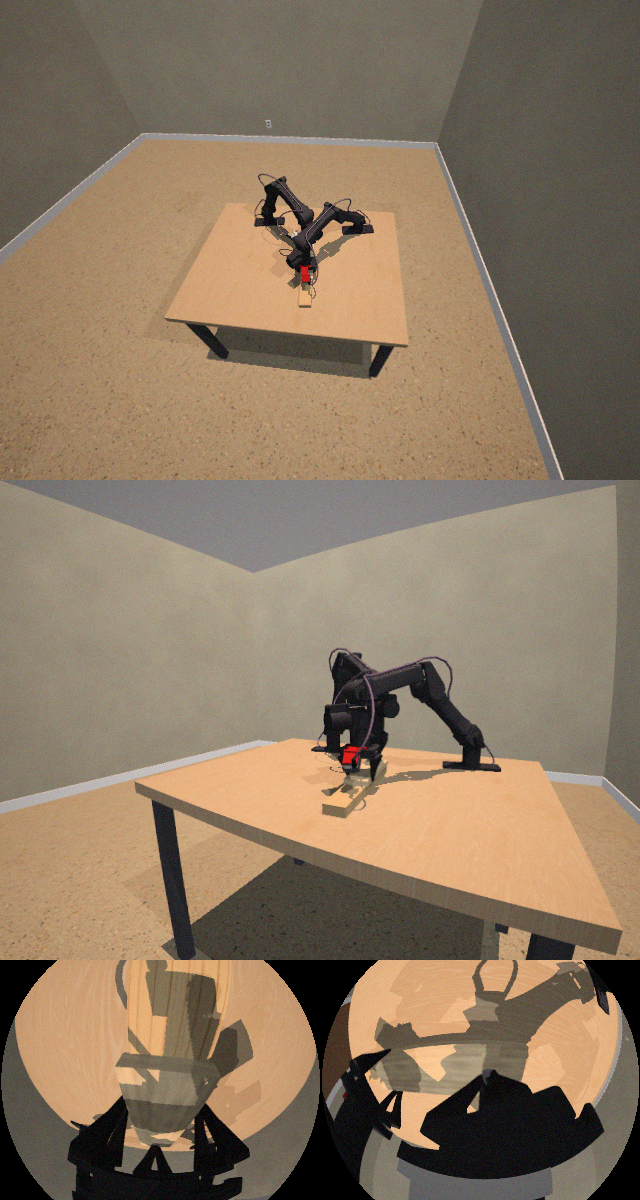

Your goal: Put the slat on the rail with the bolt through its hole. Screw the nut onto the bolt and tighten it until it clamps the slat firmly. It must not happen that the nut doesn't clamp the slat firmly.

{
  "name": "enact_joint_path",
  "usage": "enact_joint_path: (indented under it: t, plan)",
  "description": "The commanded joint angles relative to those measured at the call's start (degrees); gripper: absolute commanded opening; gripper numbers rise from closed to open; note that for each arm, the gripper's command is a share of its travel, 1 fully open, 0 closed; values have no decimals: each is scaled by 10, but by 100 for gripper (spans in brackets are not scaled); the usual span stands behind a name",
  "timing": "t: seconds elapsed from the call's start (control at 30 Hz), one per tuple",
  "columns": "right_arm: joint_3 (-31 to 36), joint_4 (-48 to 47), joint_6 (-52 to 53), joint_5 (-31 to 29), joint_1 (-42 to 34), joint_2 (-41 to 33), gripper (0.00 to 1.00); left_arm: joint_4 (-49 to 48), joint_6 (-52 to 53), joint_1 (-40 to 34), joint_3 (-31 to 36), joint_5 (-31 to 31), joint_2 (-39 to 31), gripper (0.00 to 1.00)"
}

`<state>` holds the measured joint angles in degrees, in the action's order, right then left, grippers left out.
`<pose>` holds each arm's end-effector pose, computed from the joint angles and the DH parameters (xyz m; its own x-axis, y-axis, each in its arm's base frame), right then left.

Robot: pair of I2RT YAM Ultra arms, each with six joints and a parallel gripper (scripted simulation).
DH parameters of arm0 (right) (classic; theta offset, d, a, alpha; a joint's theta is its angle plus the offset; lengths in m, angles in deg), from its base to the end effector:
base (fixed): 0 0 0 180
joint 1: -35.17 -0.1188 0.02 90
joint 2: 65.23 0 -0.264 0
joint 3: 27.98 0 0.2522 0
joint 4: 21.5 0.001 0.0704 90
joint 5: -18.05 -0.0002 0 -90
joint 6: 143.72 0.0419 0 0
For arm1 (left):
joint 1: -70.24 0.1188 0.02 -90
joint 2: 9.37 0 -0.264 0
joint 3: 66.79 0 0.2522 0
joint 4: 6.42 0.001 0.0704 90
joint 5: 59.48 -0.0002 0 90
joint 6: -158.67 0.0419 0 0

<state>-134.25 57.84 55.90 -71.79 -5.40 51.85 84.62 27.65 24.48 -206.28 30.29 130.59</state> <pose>0.2936 0.2528 0.1943 -0.3575 0.9339 0.0018 0.9339 0.3576 -0.0034 0.3293 -0.3370 0.1743 -0.9963 0.0824 0.0225 0.0827 0.9965 0.0143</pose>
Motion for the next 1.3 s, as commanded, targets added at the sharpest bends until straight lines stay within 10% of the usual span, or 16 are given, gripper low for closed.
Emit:
enact_joint_path:
  t: [0.0, 0.5, 0.57, 1.27]
  plan:
    - [0, -3, 4, -2, -1, -5, 12, 0, 0, 0, -4, 0, -5, 72]
    - [-1, -3, 3, -3, -1, -5, 12, 0, 0, 0, -4, 0, -5, 72]
    - [-3, -1, 0, 0, 0, -4, 34, 0, 0, 0, -4, 0, -5, 72]
    - [-3, 0, -68, -1, -1, -5, 34, 0, 0, 0, -3, 0, -5, 72]
